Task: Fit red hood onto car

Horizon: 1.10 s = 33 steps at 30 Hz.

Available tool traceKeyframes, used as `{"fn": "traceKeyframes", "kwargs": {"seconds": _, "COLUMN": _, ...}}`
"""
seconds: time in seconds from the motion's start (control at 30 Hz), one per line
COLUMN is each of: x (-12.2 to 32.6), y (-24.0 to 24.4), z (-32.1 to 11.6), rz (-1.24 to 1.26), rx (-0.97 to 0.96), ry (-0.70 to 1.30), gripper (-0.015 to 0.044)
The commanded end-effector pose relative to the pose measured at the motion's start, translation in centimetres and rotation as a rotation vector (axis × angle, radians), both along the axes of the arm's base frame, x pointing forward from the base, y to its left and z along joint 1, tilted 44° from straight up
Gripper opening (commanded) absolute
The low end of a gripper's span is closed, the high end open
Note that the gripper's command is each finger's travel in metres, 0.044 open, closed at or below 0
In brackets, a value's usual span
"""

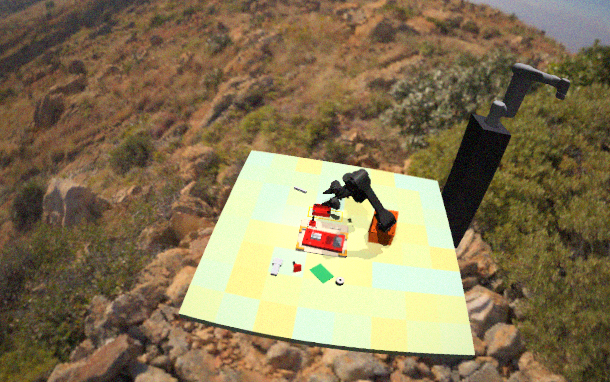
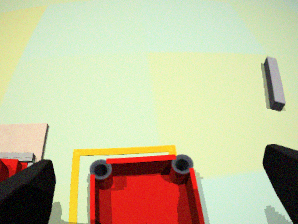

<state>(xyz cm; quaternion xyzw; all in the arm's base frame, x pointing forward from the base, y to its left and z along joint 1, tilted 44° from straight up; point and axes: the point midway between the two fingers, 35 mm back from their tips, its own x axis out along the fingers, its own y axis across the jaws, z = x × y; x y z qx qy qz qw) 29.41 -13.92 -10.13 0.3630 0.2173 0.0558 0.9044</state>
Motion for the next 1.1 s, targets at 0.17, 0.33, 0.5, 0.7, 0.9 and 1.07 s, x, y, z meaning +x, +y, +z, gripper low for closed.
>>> {"fn": "traceKeyframes", "kwargs": {"seconds": 0.17, "x": -0.5, "y": 0.5, "z": 0.1, "rz": -0.011, "rx": 0.021, "ry": -0.01, "gripper": 0.044}}
{"fn": "traceKeyframes", "kwargs": {"seconds": 0.33, "x": -0.4, "y": 0.7, "z": -0.1, "rz": -0.011, "rx": 0.026, "ry": -0.005, "gripper": 0.044}}
{"fn": "traceKeyframes", "kwargs": {"seconds": 0.5, "x": -0.4, "y": 0.9, "z": -0.3, "rz": -0.011, "rx": 0.031, "ry": 0.0, "gripper": 0.044}}
{"fn": "traceKeyframes", "kwargs": {"seconds": 0.7, "x": -0.3, "y": 1.2, "z": -0.5, "rz": -0.011, "rx": 0.038, "ry": 0.006, "gripper": 0.044}}
{"fn": "traceKeyframes", "kwargs": {"seconds": 0.9, "x": -0.2, "y": 1.4, "z": -0.8, "rz": -0.012, "rx": 0.044, "ry": 0.012, "gripper": 0.044}}
{"fn": "traceKeyframes", "kwargs": {"seconds": 1.07, "x": -0.1, "y": 1.7, "z": -1.0, "rz": -0.012, "rx": 0.049, "ry": 0.017, "gripper": 0.044}}
